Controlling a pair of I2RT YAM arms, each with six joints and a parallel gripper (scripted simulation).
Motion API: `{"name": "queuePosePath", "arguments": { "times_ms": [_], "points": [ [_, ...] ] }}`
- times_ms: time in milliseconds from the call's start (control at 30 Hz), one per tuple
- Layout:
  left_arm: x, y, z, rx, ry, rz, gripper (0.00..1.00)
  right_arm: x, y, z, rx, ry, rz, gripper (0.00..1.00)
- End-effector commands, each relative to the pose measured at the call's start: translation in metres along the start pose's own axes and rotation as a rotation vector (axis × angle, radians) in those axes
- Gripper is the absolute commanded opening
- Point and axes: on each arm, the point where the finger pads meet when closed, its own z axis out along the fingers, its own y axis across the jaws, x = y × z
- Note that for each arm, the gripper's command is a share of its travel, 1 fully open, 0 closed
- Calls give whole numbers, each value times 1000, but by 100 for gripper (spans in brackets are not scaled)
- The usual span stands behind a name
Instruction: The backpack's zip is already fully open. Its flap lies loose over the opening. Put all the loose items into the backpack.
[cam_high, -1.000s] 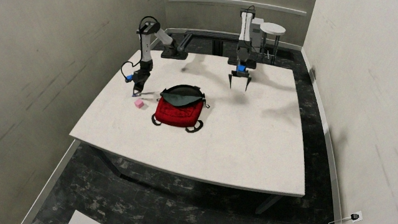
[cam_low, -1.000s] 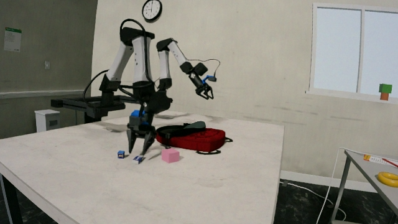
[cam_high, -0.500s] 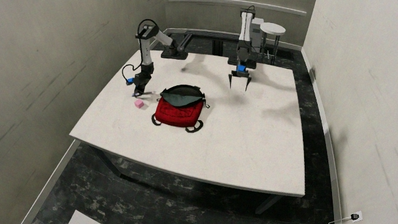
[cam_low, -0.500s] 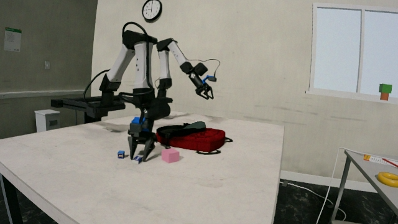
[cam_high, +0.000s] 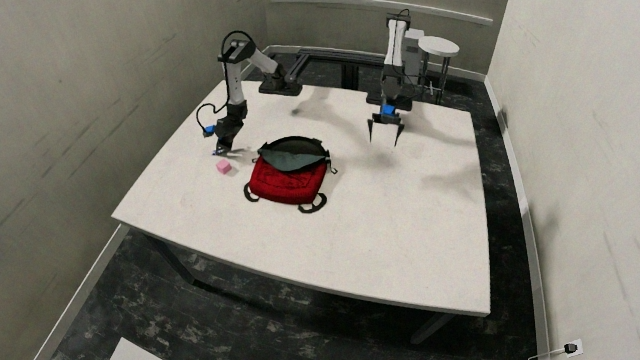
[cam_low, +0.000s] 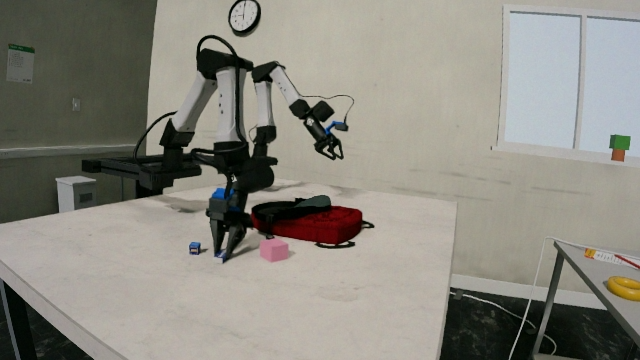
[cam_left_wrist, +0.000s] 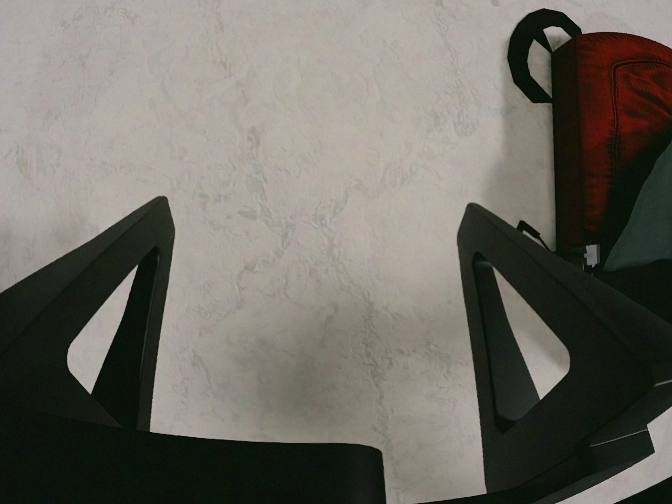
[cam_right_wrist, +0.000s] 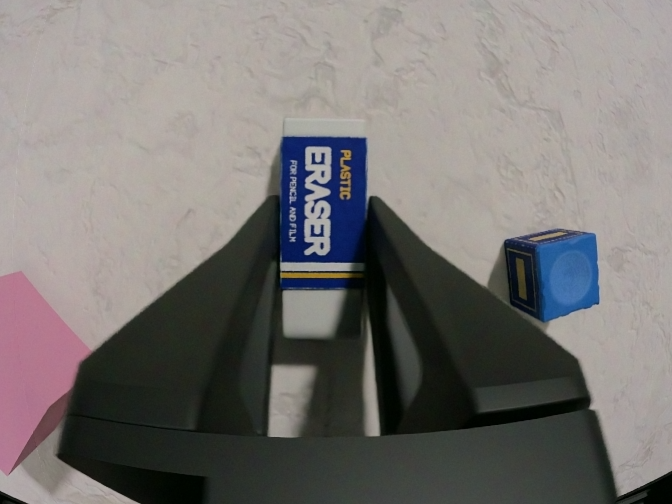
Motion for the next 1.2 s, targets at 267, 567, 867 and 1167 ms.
{"name": "queuePosePath", "arguments": {
  "times_ms": [267,567,867,1167],
  "points": [
    [-6,-2,-2,5,-18,5,90,-5,5,-3,-16,-11,13,16],
    [-6,-2,-2,5,-18,5,90,-4,5,-4,-16,-11,13,16],
    [-6,-2,-2,5,-18,5,90,-21,4,-29,-19,-11,14,16],
    [-6,-2,-2,5,-18,5,90,-51,11,-57,-34,-24,26,16]
  ]
}}
